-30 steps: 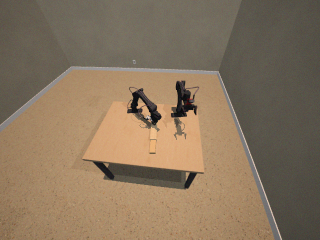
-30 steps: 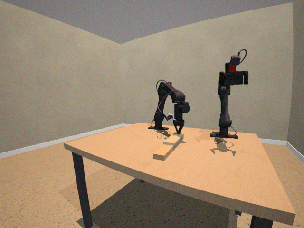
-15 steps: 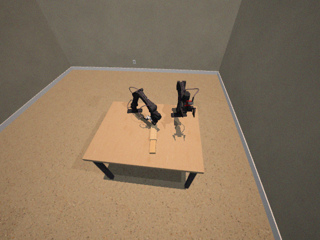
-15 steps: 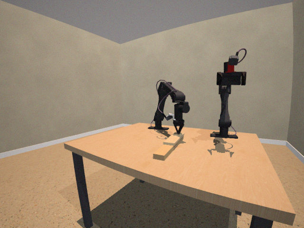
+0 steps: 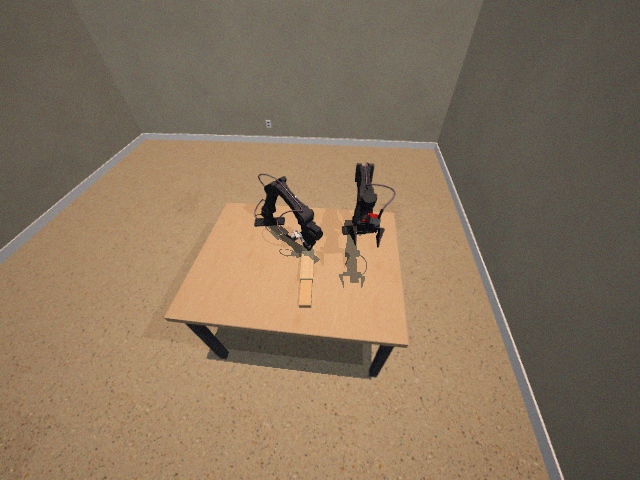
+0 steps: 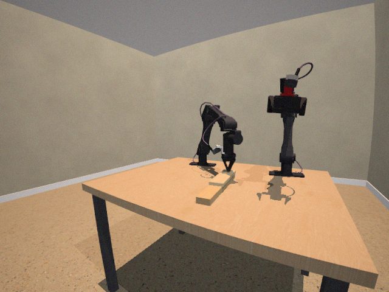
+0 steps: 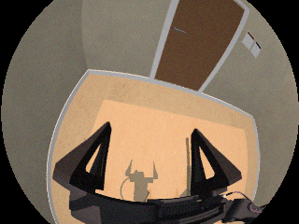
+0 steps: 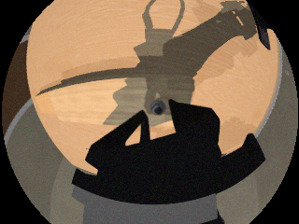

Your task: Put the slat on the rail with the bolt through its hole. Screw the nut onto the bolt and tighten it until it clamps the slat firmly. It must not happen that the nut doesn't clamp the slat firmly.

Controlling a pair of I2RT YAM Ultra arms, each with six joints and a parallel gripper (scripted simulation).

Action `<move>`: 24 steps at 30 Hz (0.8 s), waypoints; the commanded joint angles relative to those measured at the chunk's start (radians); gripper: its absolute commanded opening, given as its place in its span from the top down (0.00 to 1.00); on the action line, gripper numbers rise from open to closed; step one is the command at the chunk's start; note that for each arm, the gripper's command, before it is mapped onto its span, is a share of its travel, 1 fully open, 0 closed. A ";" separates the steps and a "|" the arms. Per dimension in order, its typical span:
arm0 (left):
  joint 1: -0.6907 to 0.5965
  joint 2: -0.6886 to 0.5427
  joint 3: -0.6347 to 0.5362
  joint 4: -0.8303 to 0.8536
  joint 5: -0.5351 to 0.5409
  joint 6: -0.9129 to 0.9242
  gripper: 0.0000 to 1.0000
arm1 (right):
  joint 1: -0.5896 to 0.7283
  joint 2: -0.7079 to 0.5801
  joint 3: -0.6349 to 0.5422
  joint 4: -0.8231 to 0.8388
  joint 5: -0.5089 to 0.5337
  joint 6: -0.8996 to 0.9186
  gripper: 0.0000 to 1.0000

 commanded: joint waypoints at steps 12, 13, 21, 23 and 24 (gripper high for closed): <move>-0.098 0.170 0.184 -0.216 0.003 -0.106 0.00 | 0.000 -0.008 0.004 0.000 0.001 0.000 0.66; -0.106 0.182 0.197 -0.231 0.003 -0.112 0.00 | 0.000 -0.008 0.004 0.000 0.001 0.000 0.66; -0.166 0.285 0.297 -0.345 0.004 -0.167 0.00 | 0.000 -0.008 0.004 0.000 0.001 0.000 0.66; -0.181 0.311 0.322 -0.374 0.005 -0.180 0.00 | 0.000 -0.008 0.004 0.000 0.001 0.000 0.66; -0.188 0.324 0.335 -0.388 0.005 -0.187 0.00 | 0.000 -0.008 0.004 0.000 0.001 0.000 0.66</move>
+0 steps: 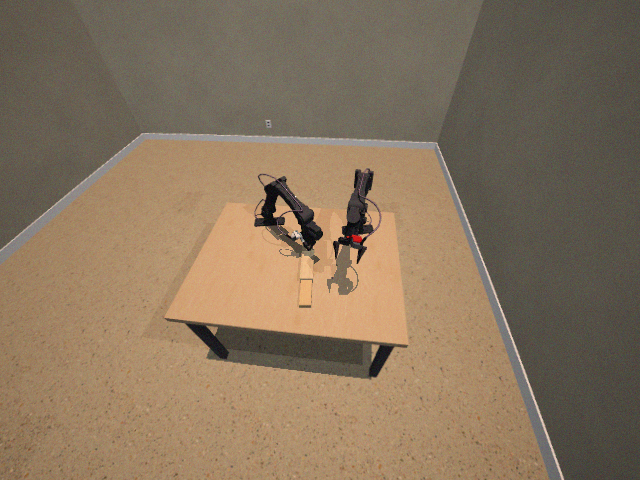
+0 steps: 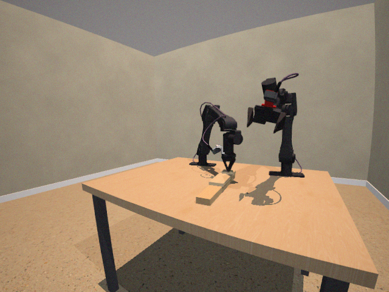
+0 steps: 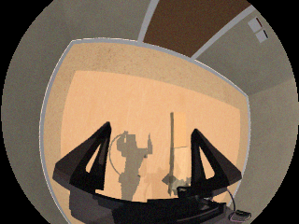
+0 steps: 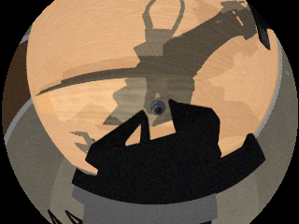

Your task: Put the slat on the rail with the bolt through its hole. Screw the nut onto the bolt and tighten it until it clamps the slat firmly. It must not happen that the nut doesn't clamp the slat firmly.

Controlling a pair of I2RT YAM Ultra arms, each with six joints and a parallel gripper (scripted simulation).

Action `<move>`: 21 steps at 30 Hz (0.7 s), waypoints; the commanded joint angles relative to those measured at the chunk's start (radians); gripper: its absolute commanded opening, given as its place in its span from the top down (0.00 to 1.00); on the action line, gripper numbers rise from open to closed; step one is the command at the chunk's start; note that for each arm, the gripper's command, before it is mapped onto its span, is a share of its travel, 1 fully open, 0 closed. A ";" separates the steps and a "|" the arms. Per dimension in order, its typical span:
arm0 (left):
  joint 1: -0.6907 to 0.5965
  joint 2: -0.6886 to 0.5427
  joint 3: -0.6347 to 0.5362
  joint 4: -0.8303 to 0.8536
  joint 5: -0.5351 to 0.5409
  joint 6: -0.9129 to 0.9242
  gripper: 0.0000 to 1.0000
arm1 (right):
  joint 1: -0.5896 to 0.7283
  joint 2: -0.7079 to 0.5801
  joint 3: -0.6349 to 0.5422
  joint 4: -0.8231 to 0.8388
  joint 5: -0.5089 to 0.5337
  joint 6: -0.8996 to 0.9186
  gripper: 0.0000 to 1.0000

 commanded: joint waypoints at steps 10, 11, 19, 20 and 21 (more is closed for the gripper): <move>-0.081 0.135 0.155 -0.186 0.002 -0.090 0.00 | 0.000 -0.008 0.004 0.000 0.001 0.000 0.66; -0.088 0.148 0.167 -0.201 0.003 -0.097 0.00 | 0.000 -0.008 0.004 0.000 0.001 0.000 0.66; -0.133 0.225 0.243 -0.286 0.004 -0.137 0.00 | 0.000 -0.008 0.004 0.000 0.001 0.000 0.66; -0.140 0.242 0.261 -0.305 0.002 -0.145 0.00 | 0.000 -0.008 0.004 0.000 0.001 0.000 0.66; -0.148 0.254 0.272 -0.318 0.002 -0.151 0.00 | 0.000 -0.008 0.004 0.000 0.001 0.000 0.66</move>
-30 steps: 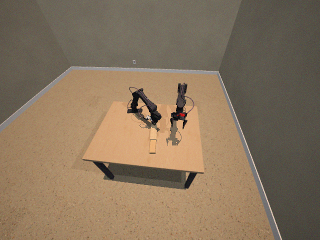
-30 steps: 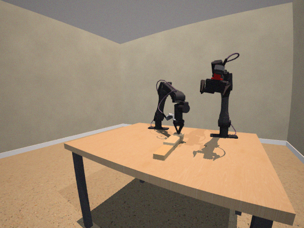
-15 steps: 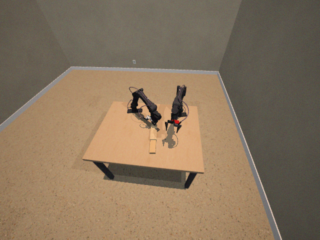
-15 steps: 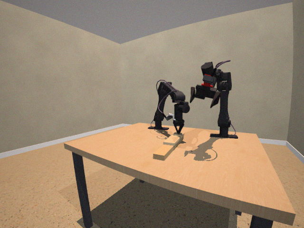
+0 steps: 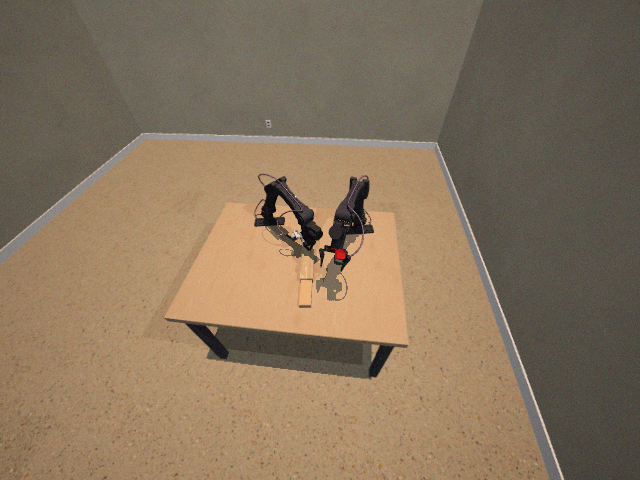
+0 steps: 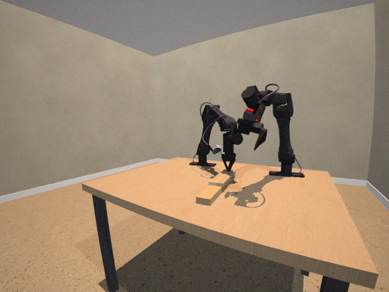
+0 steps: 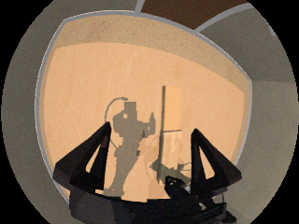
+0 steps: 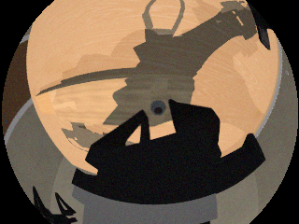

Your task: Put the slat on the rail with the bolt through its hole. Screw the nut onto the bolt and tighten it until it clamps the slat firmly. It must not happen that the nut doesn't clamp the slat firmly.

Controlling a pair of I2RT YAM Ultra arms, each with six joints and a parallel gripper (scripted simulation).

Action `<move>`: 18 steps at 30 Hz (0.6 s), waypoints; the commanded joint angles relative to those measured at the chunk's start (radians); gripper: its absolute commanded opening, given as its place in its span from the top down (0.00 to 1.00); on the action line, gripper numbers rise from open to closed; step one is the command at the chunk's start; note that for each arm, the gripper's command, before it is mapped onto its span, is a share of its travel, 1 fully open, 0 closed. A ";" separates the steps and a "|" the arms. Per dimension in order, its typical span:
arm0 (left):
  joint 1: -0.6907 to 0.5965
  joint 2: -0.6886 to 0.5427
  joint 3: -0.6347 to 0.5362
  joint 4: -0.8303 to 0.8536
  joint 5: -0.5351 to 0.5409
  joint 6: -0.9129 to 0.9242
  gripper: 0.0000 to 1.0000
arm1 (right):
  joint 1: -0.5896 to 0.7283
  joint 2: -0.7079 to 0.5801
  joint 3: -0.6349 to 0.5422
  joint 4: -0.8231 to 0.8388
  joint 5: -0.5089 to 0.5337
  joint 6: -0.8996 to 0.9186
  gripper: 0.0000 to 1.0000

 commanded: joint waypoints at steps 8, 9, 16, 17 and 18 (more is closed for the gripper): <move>-0.075 0.121 0.150 -0.168 0.000 -0.083 0.00 | 0.000 -0.008 0.004 0.000 0.001 0.000 0.66; -0.083 0.134 0.162 -0.182 0.000 -0.090 0.00 | 0.000 -0.008 0.004 0.000 0.001 0.000 0.66; -0.120 0.203 0.231 -0.258 0.000 -0.125 0.00 | 0.000 -0.008 0.004 0.000 0.001 0.000 0.66; -0.128 0.215 0.242 -0.271 0.000 -0.131 0.00 | 0.000 -0.008 0.004 0.000 0.001 0.000 0.66; -0.135 0.227 0.253 -0.285 0.000 -0.138 0.00 | 0.000 -0.008 0.004 0.000 0.001 0.000 0.66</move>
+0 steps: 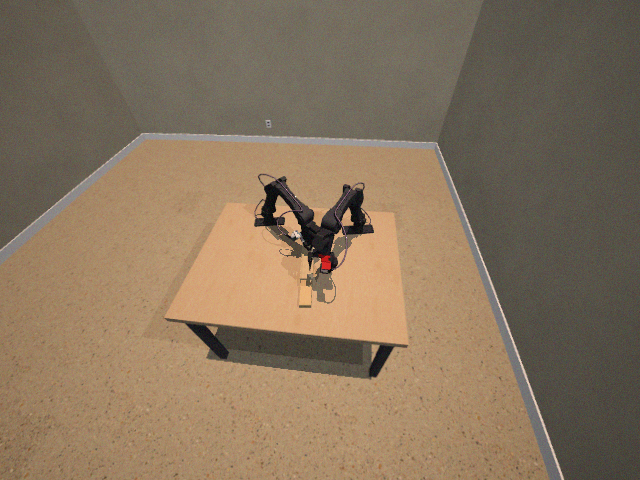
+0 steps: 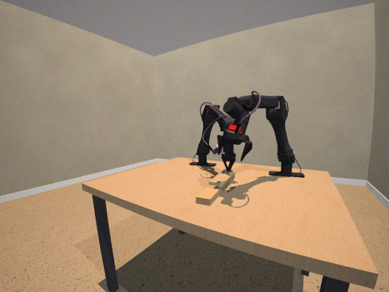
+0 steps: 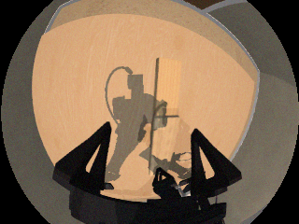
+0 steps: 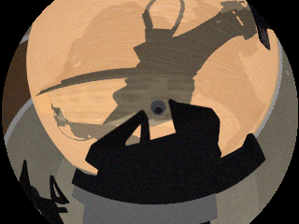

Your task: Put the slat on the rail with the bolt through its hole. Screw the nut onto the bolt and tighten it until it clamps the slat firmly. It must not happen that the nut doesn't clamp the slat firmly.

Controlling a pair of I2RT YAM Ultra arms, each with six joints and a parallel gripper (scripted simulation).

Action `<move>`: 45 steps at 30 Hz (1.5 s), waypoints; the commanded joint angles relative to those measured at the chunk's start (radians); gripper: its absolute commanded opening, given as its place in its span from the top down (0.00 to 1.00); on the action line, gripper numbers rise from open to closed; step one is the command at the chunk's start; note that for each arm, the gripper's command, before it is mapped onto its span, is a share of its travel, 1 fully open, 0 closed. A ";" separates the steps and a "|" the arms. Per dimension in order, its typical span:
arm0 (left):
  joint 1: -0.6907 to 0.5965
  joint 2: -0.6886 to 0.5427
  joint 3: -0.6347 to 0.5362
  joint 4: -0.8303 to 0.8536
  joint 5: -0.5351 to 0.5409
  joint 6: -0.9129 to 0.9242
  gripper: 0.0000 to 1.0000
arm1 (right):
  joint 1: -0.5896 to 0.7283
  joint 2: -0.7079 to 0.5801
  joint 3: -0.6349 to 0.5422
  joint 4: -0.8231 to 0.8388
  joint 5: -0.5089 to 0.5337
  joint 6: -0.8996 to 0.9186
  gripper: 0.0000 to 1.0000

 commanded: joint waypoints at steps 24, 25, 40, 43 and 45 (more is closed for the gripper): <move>-0.186 0.306 0.324 -0.374 -0.002 -0.183 0.00 | 0.000 -0.008 0.004 0.000 0.001 0.000 0.66; -0.194 0.319 0.337 -0.388 -0.002 -0.190 0.00 | 0.000 -0.008 0.004 0.000 0.001 0.000 0.66; -0.231 0.409 0.435 -0.489 0.002 -0.230 0.00 | 0.000 -0.008 0.004 0.000 0.001 0.000 0.66; -0.231 0.411 0.437 -0.491 0.002 -0.230 0.00 | 0.000 -0.008 0.004 0.000 0.001 0.000 0.66; -0.231 0.411 0.438 -0.492 0.002 -0.230 0.00 | 0.000 -0.008 0.004 0.000 0.001 0.000 0.66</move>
